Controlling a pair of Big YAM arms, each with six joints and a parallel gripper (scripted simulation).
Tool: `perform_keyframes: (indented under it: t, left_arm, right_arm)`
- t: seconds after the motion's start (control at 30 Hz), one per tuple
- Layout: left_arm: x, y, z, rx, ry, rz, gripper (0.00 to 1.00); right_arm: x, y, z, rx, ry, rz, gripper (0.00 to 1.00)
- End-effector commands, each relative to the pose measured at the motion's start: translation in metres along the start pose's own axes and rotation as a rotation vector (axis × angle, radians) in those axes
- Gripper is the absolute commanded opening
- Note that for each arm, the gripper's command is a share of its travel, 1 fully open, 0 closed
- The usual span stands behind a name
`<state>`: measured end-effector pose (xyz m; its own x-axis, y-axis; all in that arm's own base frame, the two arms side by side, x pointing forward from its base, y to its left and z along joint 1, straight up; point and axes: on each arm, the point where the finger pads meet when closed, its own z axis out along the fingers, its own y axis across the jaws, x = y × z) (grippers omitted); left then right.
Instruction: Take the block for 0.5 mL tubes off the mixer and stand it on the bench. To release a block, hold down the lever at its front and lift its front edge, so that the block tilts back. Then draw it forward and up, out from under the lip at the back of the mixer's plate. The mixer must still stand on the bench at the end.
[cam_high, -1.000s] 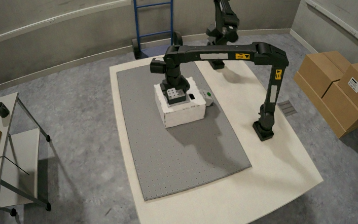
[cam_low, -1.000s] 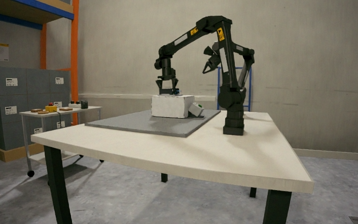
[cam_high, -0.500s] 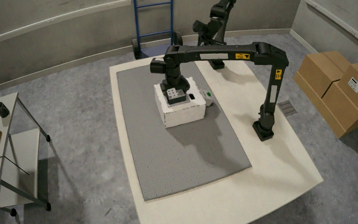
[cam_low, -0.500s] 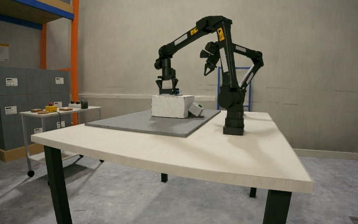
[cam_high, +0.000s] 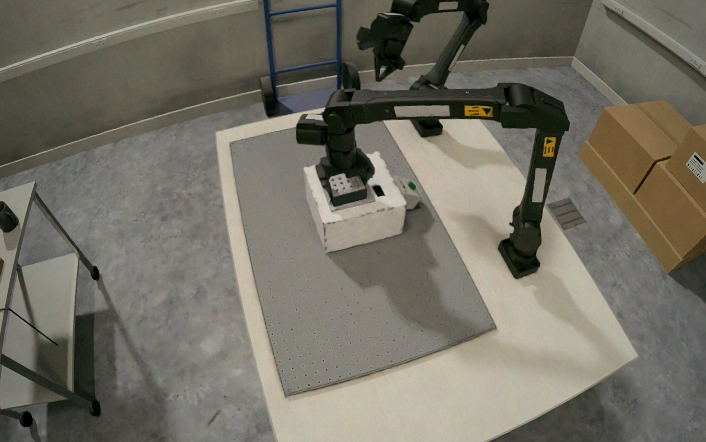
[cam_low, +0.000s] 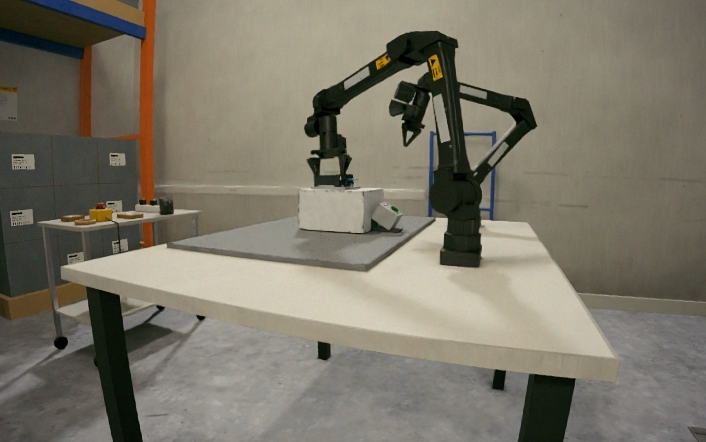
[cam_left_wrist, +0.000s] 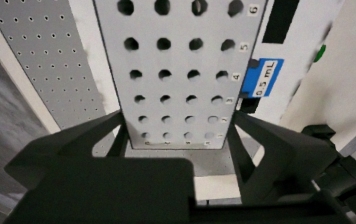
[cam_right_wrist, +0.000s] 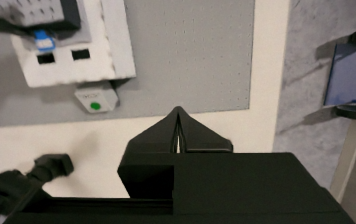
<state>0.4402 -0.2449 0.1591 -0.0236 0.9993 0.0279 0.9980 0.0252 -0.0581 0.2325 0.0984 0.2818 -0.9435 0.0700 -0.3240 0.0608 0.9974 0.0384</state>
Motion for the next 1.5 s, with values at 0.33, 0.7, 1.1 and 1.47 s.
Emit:
perform_keyframes:
  t: [0.33, 0.7, 1.1, 1.47]
  left_arm:
    - [-0.007, 0.001, -0.024, -0.023, -0.013, 0.004, 0.0]
    - [-0.007, 0.001, -0.024, -0.023, -0.013, 0.004, 0.0]
    - [-0.01, 0.001, -0.028, -0.011, -0.024, 0.004, 0.0]
    - [-0.006, 0.001, -0.029, -0.009, -0.033, 0.014, 0.0]
  right_arm:
    - [-0.031, -0.064, -0.012, 0.025, 0.178, -0.057, 0.0]
    - [-0.051, -0.11, -0.005, 0.033, 0.314, -0.051, 0.0]
    - [-0.039, -0.144, -0.007, 0.036, 0.314, -0.077, 0.0]
    - [-0.032, -0.135, 0.006, 0.041, 0.319, -0.081, 0.0]
